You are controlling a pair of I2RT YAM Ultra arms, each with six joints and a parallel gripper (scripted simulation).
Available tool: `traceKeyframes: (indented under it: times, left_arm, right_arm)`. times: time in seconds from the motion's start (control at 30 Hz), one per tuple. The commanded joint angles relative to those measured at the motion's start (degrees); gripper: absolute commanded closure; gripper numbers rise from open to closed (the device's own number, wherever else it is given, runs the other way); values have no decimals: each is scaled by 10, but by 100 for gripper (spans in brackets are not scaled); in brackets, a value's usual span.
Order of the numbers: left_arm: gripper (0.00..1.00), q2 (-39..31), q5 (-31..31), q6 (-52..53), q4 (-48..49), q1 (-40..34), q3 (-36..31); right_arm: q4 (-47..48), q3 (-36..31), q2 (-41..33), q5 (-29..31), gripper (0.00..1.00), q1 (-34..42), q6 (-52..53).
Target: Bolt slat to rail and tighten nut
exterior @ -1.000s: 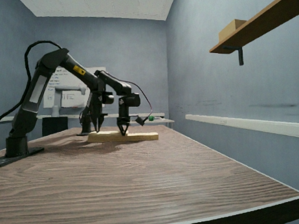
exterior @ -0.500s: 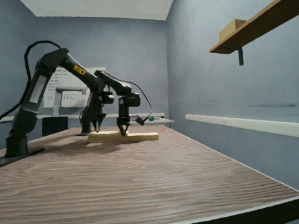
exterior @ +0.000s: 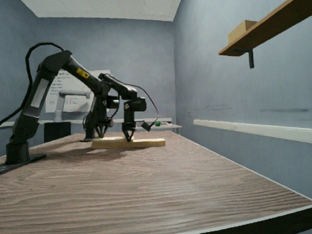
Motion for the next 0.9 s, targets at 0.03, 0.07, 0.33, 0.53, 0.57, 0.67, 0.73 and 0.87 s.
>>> traceKeyframes:
  times: [0.03,0.07,0.33,0.53,0.57,0.67,0.73,0.87]
  left_arm:
    - [28,-5,0,0,0,0,4]
    - [28,-5,0,0,0,0,4]
    - [28,-5,0,0,0,0,4]
    - [28,-5,0,0,0,0,4]
    - [28,-5,0,0,0,0,4]
    - [28,-5,0,0,0,0,4]
    - [28,-5,0,0,0,0,4]
    - [28,-5,0,0,0,0,4]
  right_arm:
    - [15,-13,6,-5,88,-7,147]
    - [15,-13,6,-5,88,-7,147]
    - [16,-13,6,-4,88,-7,309]
    - [16,-13,6,-5,88,-8,444]
    - [16,-13,6,-5,88,-8,467]
    - [16,-13,6,-5,88,-8,490]
    - [16,-14,5,-4,88,-7,540]
    - [16,-14,6,-5,88,-8,629]
